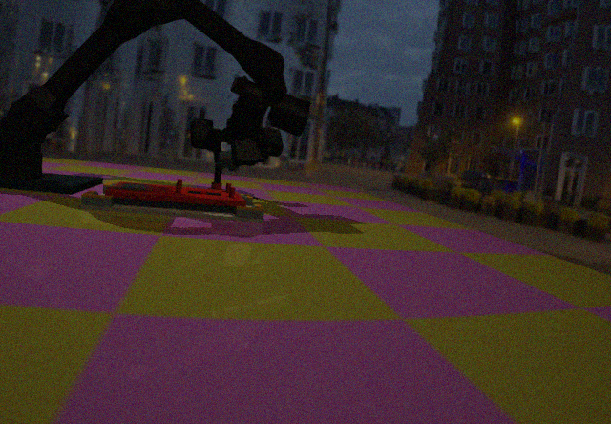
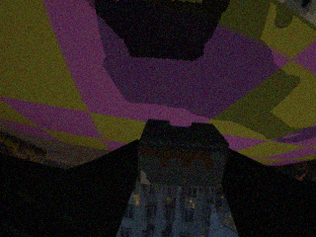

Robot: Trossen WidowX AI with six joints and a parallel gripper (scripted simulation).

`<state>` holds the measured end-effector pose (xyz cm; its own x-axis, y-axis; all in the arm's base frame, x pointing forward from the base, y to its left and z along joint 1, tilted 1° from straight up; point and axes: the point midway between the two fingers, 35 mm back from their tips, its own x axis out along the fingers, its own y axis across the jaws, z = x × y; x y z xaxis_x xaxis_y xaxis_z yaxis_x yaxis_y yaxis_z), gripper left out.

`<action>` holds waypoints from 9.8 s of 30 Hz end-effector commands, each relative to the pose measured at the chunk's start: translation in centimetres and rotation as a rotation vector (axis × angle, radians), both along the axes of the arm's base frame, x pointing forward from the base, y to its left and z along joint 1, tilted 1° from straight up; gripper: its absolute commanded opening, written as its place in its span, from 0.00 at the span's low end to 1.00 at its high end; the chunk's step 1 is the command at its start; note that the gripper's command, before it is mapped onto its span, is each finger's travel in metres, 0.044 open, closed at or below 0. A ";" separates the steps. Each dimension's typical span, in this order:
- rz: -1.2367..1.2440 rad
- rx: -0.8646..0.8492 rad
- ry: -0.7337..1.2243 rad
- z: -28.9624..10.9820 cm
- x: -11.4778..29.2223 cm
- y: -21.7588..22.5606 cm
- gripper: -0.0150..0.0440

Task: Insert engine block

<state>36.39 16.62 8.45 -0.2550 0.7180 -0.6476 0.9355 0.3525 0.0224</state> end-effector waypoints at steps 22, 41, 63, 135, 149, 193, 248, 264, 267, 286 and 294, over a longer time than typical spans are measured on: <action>0.001 0.006 0.007 -4.4 -0.1 0.1 0.25; -0.002 0.011 0.003 -4.9 0.1 0.1 0.61; 0.001 0.005 0.006 -3.0 0.7 -1.6 1.00; -1.155 -0.832 0.386 2.6 0.0 -0.4 1.00; -1.419 -0.841 0.378 4.1 0.1 -0.2 1.00; -1.394 -0.839 0.377 -3.6 -0.1 0.9 0.82; -1.396 -0.839 0.377 8.7 -0.2 0.8 0.25; -1.427 -0.840 0.390 7.6 0.7 -2.6 0.25; -1.431 -0.842 0.391 7.3 0.8 -3.3 0.25; -1.489 -0.841 0.417 5.2 1.3 -9.1 0.25; -1.517 -0.840 0.431 4.3 1.1 -11.6 0.25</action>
<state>37.67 6.10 13.01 0.0122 0.0120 -0.9999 0.3173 -0.9483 -0.0075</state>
